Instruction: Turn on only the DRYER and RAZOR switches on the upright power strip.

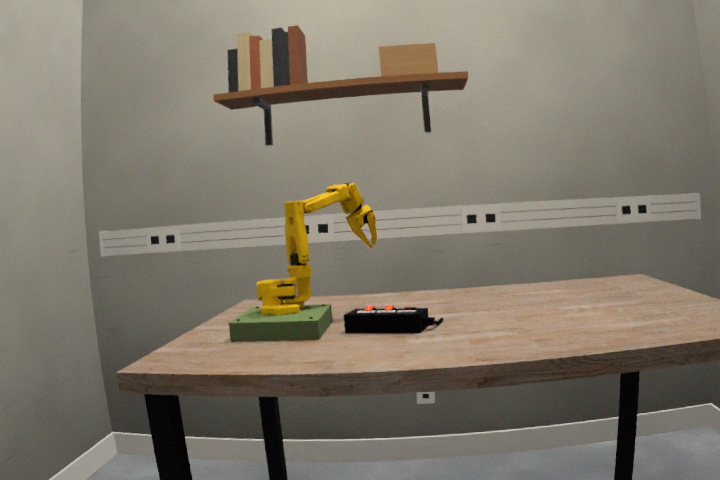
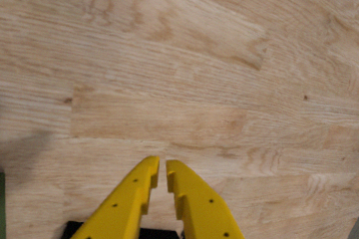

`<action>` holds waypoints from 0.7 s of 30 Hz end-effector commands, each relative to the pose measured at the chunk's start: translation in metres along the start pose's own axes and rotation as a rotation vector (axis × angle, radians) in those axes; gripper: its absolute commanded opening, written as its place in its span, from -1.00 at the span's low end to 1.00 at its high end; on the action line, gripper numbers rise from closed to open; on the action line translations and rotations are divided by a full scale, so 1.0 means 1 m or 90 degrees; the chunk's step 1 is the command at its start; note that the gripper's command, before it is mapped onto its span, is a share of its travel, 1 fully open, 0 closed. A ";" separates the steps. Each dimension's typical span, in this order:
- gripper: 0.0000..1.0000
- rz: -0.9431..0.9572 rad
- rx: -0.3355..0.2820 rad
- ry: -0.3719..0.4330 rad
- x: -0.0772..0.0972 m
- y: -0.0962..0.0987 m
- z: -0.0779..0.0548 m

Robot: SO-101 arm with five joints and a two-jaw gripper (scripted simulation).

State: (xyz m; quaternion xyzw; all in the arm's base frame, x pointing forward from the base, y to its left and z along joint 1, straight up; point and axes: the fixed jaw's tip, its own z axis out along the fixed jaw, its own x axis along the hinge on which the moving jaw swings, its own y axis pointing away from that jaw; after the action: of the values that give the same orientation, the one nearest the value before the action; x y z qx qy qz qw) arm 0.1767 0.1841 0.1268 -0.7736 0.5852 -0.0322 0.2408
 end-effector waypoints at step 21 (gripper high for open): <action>-1.00 -0.150 -0.003 0.044 0.039 -0.007 -0.007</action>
State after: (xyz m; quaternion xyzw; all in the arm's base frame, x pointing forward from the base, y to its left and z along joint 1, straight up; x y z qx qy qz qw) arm 0.1922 0.1575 0.1274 -0.8235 0.5160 -0.0770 0.2229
